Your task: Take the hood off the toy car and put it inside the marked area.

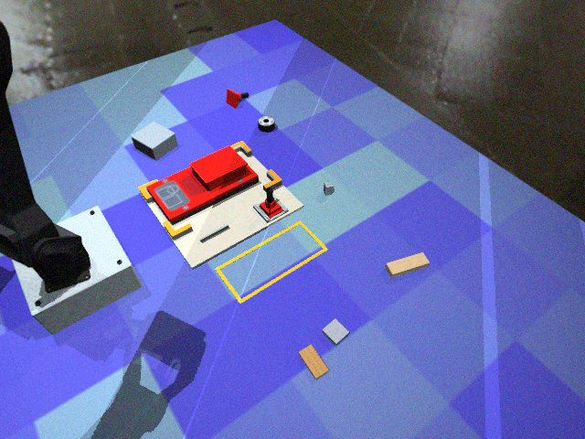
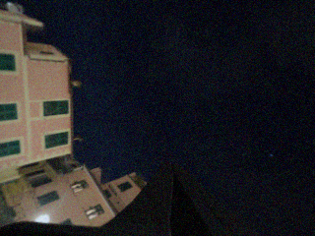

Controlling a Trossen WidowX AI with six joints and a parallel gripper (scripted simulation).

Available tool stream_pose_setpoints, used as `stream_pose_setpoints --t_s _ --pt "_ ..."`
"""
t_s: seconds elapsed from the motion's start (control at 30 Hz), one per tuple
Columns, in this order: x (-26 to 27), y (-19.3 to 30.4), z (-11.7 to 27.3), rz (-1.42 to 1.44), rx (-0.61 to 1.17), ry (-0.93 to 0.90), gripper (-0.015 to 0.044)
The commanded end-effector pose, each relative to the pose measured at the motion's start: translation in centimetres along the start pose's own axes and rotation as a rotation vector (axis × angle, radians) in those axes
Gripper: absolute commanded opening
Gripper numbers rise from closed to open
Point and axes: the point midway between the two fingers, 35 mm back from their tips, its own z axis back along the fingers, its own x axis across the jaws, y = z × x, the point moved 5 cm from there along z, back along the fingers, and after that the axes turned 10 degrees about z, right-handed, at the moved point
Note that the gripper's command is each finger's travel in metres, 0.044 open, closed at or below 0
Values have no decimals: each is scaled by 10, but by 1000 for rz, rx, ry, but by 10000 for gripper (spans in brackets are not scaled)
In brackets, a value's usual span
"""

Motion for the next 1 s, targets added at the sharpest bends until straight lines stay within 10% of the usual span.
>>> stream_pose_setpoints --t_s 0.0,0.53,0.97 --pt "0 -2 0 -6 -5 -3 26" --pt "-24 -139 53 -459 -421 -215 440" --pt "-74 -231 138 -790 -808 -452 440"
